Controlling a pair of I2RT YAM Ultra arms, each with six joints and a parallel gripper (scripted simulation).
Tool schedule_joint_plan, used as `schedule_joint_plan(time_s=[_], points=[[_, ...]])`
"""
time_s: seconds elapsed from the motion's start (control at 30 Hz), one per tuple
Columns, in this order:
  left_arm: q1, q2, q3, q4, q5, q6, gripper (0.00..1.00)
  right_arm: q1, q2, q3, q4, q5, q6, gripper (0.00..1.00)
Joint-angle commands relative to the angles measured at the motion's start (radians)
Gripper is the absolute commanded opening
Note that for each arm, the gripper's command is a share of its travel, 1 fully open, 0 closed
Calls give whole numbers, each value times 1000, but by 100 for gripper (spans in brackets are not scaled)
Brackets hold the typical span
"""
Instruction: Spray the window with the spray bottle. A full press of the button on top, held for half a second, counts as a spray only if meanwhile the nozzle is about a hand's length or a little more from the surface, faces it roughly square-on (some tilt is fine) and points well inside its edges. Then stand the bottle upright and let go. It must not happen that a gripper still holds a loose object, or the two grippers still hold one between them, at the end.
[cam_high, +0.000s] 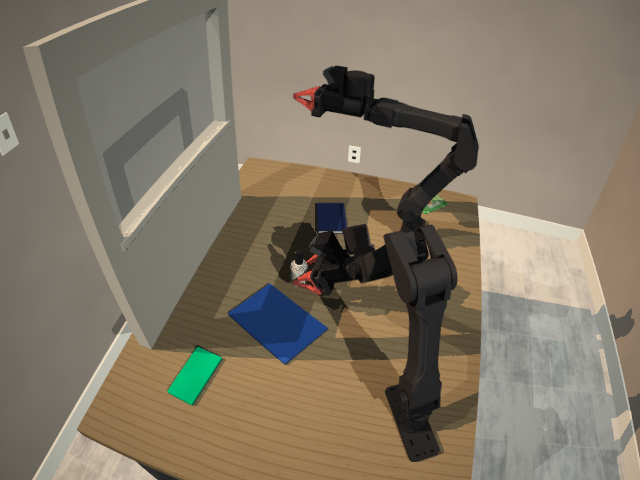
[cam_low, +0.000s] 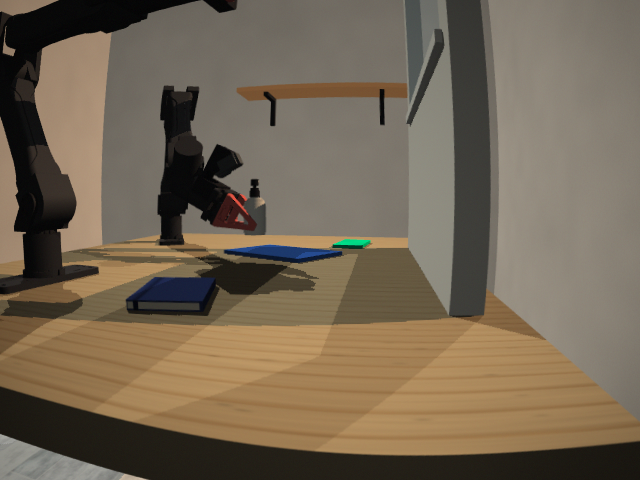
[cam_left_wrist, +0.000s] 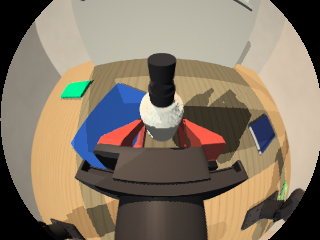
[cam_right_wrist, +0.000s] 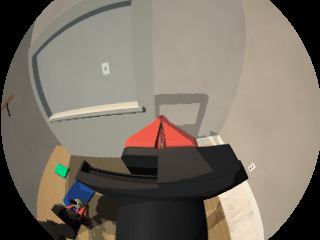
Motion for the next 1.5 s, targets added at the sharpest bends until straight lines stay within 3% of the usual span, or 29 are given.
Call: schedule_joint_plan(time_s=[0.0, 0.17, 0.37, 0.4, 0.53, 0.8, 1.07, 1.17, 1.23, 1.33, 1.47], points=[[-17, -7, -27, 64, -34, -35, 0, 3, -23, 16, -5, -2, -4, 0], [-16, 10, -27, 5, -25, 7, 0, 3, -23, 16, -5, -2, -4, 0], [-8, 28, -59, 44, -25, 4, 0, 3, -23, 16, -5, -2, -4, 0], [-11, 18, 1, 49, -25, 3, 0, 3, -23, 16, -5, -2, -4, 0], [-4, 38, 13, 67, -25, -2, 0, 3, -23, 16, -5, -2, -4, 0], [-1, 55, -67, 98, -24, -12, 0, 3, -23, 16, -5, -2, -4, 0], [-7, 96, -40, 129, -22, -12, 0, 3, -23, 16, -5, -2, -4, 0], [-5, 87, -82, 137, -22, -15, 0, 3, -23, 16, -5, -2, -4, 0], [-4, 107, -42, 149, -22, -12, 0, 3, -23, 16, -5, -2, -4, 0], [-1, 113, -87, 160, -22, -15, 0, 3, -23, 16, -5, -2, -4, 0], [-7, 104, -45, 170, -21, -12, 0, 3, -23, 16, -5, -2, -4, 0]])
